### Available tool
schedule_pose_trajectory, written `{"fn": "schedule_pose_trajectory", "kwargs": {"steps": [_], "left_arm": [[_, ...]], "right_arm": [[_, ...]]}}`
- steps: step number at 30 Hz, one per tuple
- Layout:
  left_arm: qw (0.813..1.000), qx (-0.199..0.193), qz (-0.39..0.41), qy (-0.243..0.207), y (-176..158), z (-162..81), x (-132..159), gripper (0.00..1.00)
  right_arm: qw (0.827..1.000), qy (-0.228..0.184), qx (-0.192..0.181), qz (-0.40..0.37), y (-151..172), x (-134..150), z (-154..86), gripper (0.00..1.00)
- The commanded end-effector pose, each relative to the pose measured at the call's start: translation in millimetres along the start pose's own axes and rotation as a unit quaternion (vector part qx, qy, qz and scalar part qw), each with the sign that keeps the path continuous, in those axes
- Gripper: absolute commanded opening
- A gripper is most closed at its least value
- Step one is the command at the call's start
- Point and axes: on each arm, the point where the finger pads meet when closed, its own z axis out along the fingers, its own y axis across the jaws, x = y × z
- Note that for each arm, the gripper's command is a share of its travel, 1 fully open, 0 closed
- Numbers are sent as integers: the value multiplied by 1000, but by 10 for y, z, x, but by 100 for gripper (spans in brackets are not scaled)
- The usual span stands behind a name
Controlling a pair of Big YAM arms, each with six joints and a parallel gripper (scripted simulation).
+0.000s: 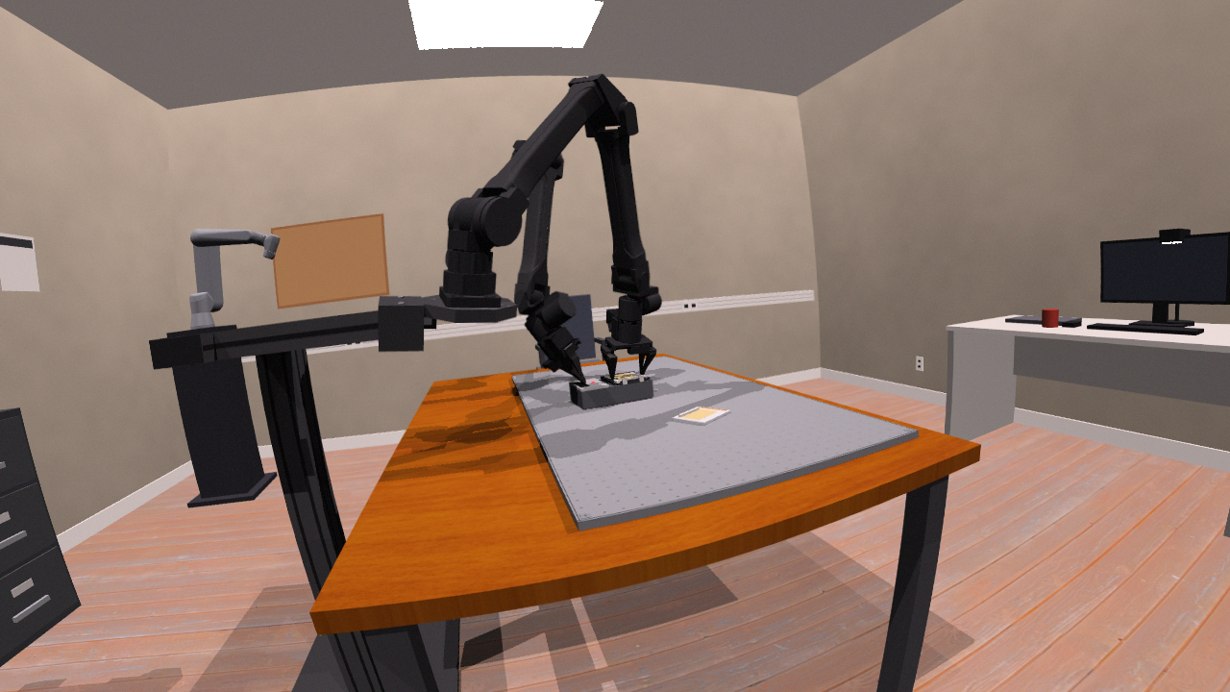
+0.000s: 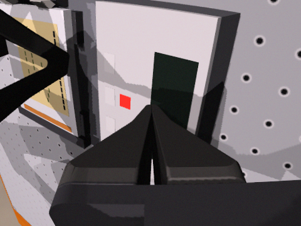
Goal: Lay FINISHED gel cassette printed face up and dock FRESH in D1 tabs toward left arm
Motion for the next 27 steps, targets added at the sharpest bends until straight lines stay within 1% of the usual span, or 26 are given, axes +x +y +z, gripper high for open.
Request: {"fn": "schedule_pose_trajectory", "kwargs": {"steps": [1,9,10,27], "left_arm": [[997,54,30,38,-481,258,392,0],[997,54,30,38,-481,258,392,0],[997,54,30,38,-481,258,392,0],[997,54,30,38,-481,258,392,0]], "right_arm": [[1000,-15,13,-19,-77,-88,-164,0],[1000,-15,13,-19,-77,-88,-164,0],[999,-29,10,-21,-85,-83,-155,0],[999,-29,10,-21,-89,-81,-150,0]]}}
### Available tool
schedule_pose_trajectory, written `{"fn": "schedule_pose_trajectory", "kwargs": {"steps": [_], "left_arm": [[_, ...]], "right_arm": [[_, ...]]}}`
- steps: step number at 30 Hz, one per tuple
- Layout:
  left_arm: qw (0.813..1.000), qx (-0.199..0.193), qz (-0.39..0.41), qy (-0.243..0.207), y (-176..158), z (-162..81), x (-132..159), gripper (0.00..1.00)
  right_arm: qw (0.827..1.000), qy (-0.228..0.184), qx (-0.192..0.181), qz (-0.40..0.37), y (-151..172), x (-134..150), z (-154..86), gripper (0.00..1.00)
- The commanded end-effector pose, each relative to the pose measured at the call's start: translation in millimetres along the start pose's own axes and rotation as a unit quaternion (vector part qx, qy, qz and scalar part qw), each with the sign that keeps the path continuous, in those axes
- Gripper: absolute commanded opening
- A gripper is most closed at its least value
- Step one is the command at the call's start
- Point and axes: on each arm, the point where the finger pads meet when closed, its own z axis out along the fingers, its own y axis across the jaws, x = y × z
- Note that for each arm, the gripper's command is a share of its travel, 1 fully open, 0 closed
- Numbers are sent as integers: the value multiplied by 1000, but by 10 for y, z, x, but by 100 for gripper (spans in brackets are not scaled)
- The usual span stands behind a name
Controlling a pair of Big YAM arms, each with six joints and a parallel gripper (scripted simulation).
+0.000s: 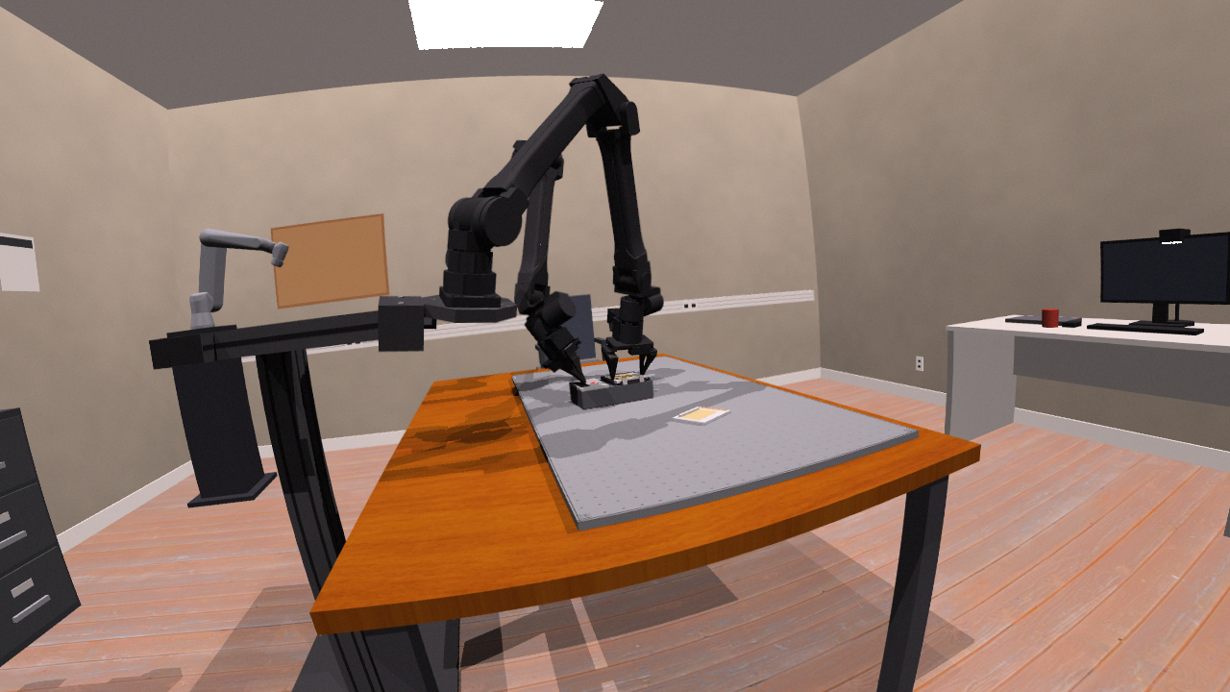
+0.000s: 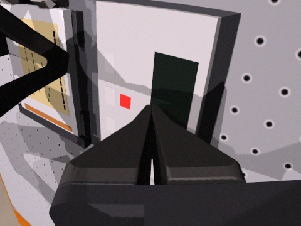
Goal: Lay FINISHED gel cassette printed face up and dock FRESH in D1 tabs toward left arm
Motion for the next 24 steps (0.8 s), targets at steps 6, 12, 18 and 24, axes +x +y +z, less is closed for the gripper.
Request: {"fn": "schedule_pose_trajectory", "kwargs": {"steps": [6,12,18,24], "left_arm": [[997,55,30,38,-483,256,392,0],[997,55,30,38,-483,256,392,0],[997,55,30,38,-483,256,392,0],[997,55,30,38,-483,256,392,0]], "right_arm": [[999,-30,11,-20,-91,-78,-135,0],[999,-30,11,-20,-91,-78,-135,0],[999,-30,11,-20,-91,-78,-135,0],[999,-46,10,-21,-100,-69,-119,0]]}}
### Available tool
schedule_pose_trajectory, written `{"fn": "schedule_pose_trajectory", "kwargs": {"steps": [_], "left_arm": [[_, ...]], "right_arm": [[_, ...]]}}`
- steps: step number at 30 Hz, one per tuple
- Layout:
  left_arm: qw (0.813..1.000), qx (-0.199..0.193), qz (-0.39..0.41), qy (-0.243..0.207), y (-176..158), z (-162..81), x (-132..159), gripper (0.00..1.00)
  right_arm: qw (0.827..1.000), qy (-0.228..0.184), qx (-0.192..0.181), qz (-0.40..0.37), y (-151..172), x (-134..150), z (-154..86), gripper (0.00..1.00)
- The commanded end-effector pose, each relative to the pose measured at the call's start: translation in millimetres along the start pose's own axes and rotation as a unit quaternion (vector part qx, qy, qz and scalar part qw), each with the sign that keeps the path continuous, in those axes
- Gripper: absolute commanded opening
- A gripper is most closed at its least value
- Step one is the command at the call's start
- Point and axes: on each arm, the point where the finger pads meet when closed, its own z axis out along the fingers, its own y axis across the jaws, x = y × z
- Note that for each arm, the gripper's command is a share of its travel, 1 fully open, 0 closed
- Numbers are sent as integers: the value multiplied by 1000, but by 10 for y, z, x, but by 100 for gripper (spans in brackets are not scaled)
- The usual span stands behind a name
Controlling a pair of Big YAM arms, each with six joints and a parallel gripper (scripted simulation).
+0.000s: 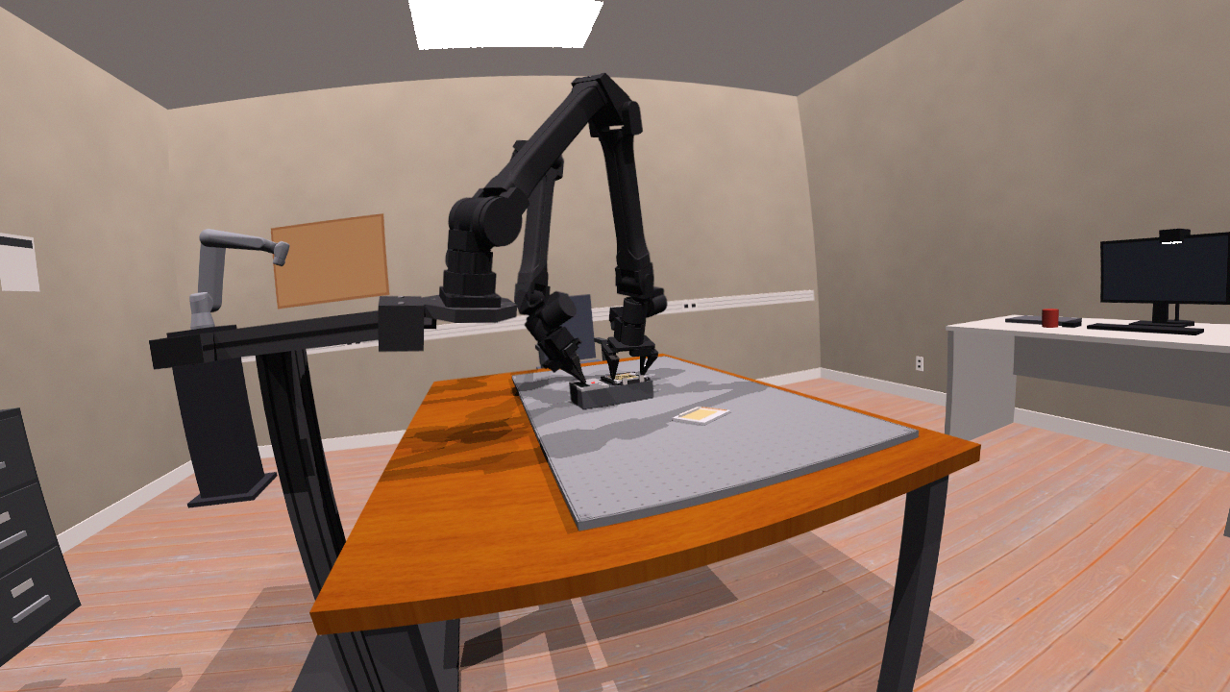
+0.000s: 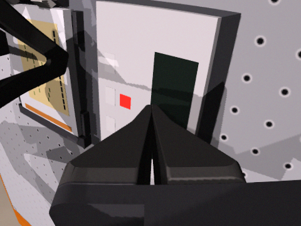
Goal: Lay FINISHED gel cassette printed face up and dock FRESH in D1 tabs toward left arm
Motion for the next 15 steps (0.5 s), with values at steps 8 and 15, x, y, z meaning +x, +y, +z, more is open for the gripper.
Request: {"fn": "schedule_pose_trajectory", "kwargs": {"steps": [8,15], "left_arm": [[997,55,30,38,-484,256,392,0],[997,55,30,38,-484,256,392,0]], "right_arm": [[1000,-15,16,-21,-95,-81,-117,0],[999,-29,17,-22,-104,-71,-101,0]]}}
